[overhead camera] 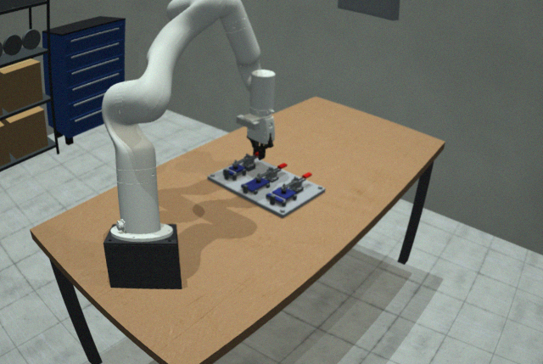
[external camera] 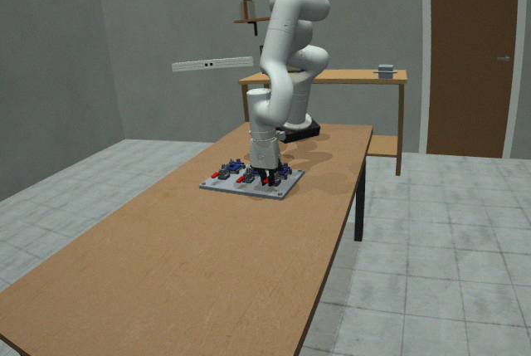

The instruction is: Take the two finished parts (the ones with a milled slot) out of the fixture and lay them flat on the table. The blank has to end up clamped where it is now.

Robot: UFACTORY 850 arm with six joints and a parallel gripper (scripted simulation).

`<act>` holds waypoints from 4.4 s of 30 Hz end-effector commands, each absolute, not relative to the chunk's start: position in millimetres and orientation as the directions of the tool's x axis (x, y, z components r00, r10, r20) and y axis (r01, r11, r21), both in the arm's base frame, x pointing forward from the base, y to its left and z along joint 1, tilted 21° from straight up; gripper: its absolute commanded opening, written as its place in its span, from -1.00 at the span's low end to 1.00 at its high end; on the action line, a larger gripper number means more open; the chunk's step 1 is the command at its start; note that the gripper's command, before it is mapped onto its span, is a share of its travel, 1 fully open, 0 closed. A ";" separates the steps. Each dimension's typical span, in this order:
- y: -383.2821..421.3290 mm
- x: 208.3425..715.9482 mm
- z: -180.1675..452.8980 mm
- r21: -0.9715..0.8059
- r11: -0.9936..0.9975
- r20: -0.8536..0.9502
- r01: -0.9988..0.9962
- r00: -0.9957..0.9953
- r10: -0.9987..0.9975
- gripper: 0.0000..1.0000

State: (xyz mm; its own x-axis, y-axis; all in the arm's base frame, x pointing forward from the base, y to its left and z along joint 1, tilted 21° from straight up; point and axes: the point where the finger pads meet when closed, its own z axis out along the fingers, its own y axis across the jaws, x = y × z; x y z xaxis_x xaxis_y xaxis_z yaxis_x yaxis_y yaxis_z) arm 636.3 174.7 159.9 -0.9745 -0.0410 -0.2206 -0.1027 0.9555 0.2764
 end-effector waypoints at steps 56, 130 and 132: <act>165.9 609.6 180.9 0.277 0.955 -0.222 -0.103 -0.974 -0.041 -1.00; 163.4 583.8 180.2 0.277 0.955 -0.222 -0.103 -0.974 -0.041 -1.00; 163.4 583.8 180.2 0.277 0.955 -0.222 -0.103 -0.974 -0.041 -1.00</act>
State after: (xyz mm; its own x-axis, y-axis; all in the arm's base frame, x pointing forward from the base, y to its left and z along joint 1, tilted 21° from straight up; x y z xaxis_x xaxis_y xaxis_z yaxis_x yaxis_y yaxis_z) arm 583.3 163.4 179.4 -0.9744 -0.0409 -0.2210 -0.1028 0.9555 0.2765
